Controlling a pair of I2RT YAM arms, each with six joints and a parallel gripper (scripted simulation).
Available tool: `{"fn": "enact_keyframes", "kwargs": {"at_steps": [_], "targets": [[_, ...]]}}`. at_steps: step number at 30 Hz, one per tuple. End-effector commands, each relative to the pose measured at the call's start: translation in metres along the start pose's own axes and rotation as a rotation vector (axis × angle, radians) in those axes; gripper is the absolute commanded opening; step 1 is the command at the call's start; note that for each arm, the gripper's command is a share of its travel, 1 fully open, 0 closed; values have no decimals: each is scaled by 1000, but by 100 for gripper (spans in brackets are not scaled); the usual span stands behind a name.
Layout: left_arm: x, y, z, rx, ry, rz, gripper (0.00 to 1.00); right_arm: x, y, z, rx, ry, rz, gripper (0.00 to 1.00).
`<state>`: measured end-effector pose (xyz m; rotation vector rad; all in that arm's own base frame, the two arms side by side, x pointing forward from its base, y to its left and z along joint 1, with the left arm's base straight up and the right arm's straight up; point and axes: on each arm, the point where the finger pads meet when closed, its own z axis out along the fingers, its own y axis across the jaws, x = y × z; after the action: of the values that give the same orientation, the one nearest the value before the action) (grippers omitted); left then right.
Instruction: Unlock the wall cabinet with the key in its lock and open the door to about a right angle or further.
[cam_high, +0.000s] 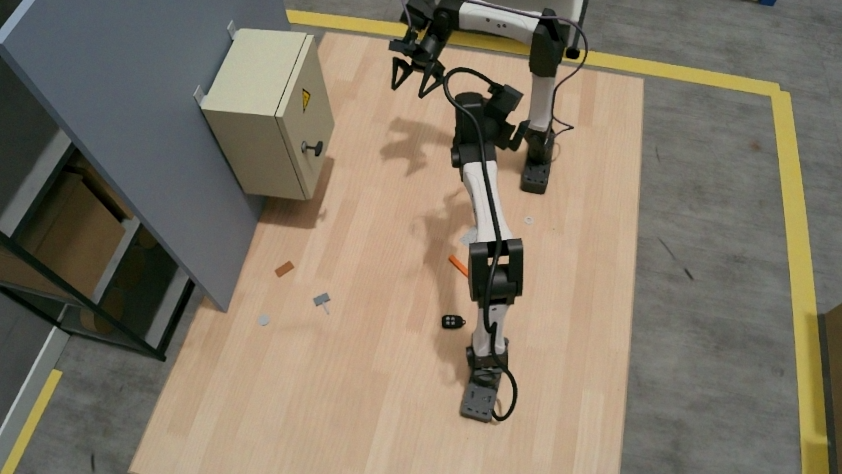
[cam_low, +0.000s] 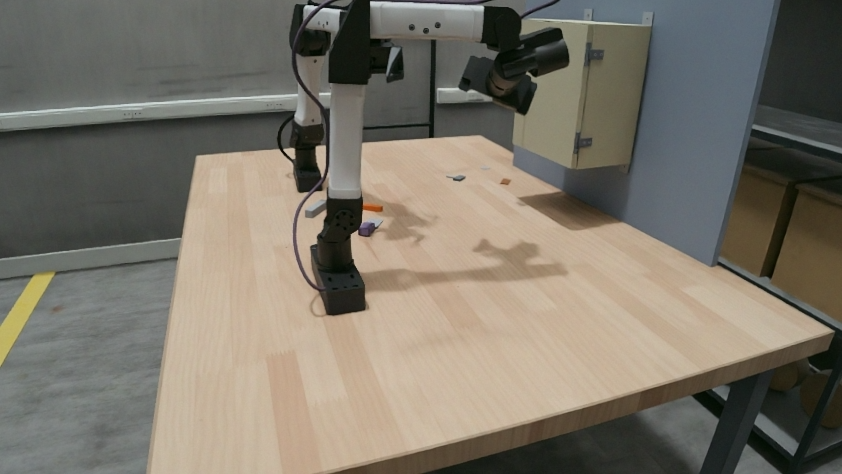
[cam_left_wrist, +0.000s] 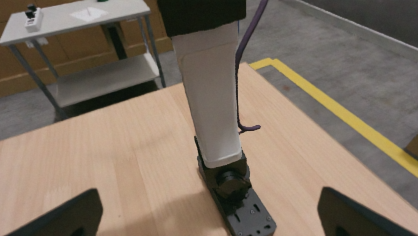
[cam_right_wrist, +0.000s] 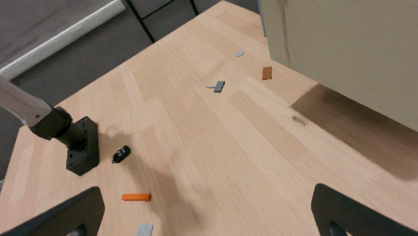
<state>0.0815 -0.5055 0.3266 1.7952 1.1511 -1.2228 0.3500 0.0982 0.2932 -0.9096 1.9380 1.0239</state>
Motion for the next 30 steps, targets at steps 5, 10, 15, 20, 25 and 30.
{"fn": "enact_keyframes", "kwargs": {"at_steps": [5,10,15,20,25,30], "targets": [[-6,0,-3,-3,-12,9,100,-4,2,-2,3,-7,-16,100],[-6,0,-3,-3,-12,9,100,-4,2,-2,3,-7,-16,100],[-6,0,-3,-3,-12,9,100,-4,2,-2,3,-7,-16,100],[-10,1,-7,-31,-25,10,100,-4,2,-2,3,-7,-16,100],[-10,8,-24,-118,-37,-12,100,-4,2,-2,3,-7,-16,100],[2,7,-60,-252,-37,-65,100,-4,2,-2,3,-7,-16,100]]}}
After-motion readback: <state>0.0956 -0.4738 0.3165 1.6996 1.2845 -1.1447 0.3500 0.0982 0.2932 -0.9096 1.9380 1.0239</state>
